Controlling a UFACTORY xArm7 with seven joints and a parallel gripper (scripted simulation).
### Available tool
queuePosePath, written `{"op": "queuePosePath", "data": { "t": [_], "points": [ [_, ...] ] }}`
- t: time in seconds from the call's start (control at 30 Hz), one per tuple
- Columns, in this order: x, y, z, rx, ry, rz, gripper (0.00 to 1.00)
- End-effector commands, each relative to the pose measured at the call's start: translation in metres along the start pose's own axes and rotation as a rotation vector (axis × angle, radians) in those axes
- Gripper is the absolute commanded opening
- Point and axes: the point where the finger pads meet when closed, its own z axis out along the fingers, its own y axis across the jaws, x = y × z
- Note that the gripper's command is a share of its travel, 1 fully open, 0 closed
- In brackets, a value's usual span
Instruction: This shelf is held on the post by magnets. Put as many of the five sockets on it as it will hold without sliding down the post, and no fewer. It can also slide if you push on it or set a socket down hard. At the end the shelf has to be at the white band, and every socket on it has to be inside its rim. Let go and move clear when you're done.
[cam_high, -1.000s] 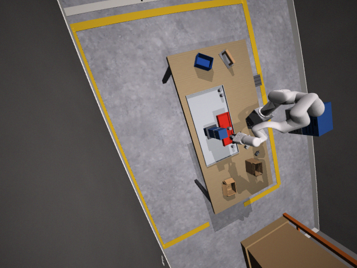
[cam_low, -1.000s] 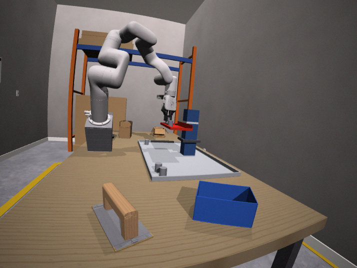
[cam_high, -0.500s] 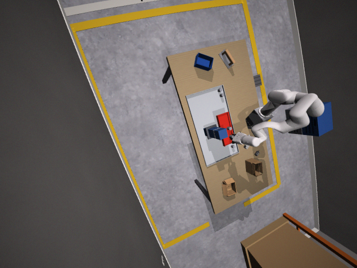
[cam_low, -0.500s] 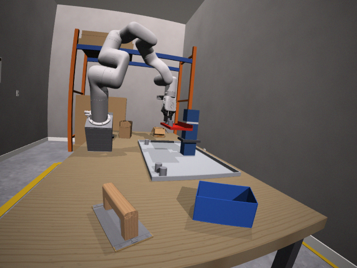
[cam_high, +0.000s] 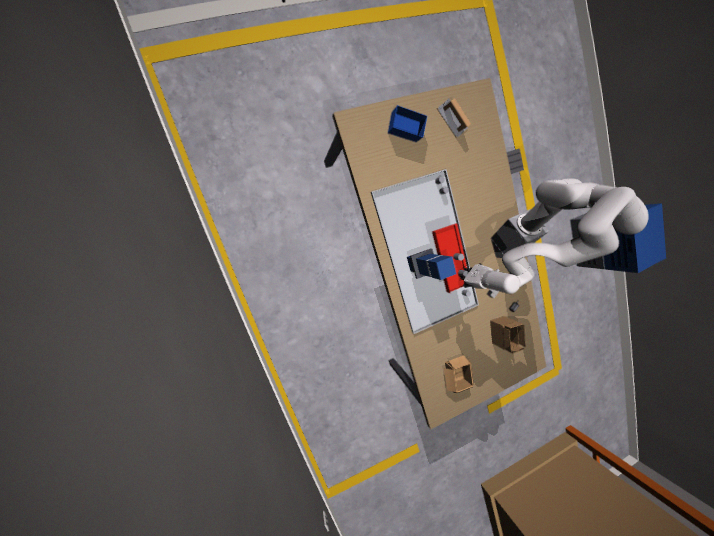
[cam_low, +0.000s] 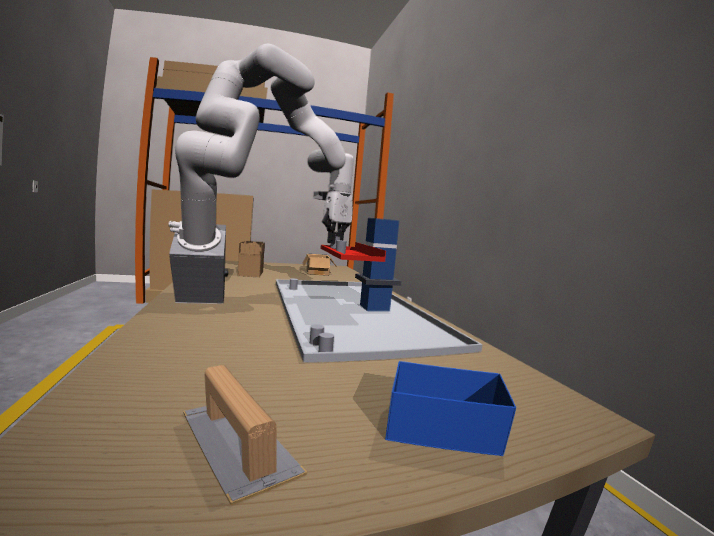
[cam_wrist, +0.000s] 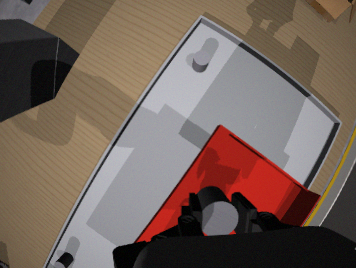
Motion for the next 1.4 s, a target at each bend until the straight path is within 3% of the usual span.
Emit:
{"op": "queuePosePath", "data": {
  "t": [0.0, 1.37],
  "points": [
    [0.0002, 0.0016, -0.0004, -0.004, 0.0, 0.0, 0.0],
    [0.0002, 0.0017, 0.005, -0.004, 0.0, 0.0, 0.0]
  ]
}}
